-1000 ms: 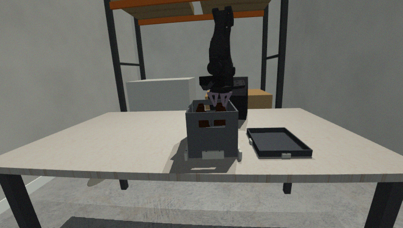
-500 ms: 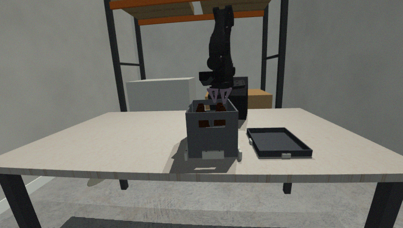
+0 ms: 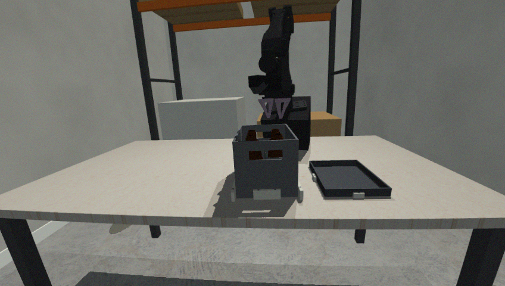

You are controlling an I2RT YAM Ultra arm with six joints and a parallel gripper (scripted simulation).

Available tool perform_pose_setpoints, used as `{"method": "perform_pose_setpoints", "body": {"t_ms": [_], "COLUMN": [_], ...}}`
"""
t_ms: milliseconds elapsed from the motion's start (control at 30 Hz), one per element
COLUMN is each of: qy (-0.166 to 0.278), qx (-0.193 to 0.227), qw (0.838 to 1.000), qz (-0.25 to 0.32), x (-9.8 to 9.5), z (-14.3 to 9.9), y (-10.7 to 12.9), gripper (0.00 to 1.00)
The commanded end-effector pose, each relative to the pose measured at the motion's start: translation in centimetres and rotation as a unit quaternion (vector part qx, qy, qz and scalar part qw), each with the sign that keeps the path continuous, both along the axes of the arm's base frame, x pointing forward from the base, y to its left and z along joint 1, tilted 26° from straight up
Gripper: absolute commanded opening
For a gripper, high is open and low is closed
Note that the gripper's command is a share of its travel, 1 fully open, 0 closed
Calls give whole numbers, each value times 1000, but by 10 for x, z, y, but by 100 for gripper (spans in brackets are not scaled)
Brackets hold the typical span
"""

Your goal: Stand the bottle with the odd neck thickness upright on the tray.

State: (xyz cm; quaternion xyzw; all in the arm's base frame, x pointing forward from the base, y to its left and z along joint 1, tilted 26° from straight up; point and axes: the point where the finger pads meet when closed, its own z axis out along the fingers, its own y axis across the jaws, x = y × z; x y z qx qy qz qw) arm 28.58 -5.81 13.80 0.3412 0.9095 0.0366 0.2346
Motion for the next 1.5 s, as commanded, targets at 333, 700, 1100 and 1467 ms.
{"method": "perform_pose_setpoints", "body": {"t_ms": [333,700,1100,1467], "qy": [-1,0,-11,-11], "qx": [-4,-3,-6,-6], "qw": [1000,1000,1000,1000], "qz": [-1,-1,-1,-1], "x": [-12,-12,-8,-8], "z": [27,27,29,29], "y": [1,1,0,0], "gripper": [61,61,0,0]}}
